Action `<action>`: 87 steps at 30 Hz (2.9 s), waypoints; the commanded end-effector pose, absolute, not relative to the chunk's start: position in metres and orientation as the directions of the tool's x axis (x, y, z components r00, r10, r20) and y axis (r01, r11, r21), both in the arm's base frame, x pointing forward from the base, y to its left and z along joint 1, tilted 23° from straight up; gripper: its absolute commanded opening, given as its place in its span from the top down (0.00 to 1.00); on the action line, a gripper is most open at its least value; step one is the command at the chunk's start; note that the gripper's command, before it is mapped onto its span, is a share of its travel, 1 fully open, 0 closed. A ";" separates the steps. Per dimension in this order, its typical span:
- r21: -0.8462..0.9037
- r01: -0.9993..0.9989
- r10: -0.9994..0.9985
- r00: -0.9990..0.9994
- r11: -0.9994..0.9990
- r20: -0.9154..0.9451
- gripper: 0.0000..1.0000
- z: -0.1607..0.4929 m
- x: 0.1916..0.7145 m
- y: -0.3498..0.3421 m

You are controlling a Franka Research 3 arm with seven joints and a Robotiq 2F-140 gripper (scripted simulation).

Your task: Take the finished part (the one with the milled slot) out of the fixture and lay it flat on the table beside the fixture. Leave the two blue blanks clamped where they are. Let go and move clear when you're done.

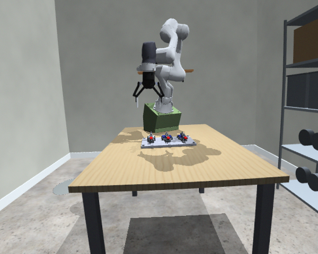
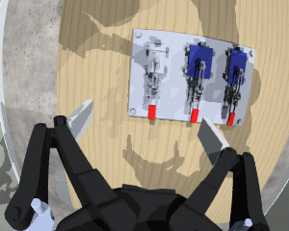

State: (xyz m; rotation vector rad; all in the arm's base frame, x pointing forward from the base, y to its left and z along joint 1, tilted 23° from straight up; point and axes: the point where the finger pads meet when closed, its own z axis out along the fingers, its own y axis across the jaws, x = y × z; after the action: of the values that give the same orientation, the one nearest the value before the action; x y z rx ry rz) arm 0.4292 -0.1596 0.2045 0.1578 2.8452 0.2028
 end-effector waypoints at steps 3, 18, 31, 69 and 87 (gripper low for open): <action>0.148 0.002 0.052 -0.941 0.989 -0.335 0.00 0.180 0.409 -0.157; 0.179 -0.003 0.060 -0.938 0.984 -0.343 0.00 0.140 0.369 -0.140; 0.179 -0.003 0.060 -0.938 0.984 -0.343 0.00 0.140 0.369 -0.140; 0.179 -0.003 0.060 -0.938 0.984 -0.343 0.72 0.140 0.369 -0.140; 0.179 -0.003 0.059 -0.938 0.984 -0.343 0.72 0.089 0.388 -0.131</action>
State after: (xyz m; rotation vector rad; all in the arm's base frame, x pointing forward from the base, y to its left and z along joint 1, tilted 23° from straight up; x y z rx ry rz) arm 0.3769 -0.1245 0.0916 0.0726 2.8082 0.2776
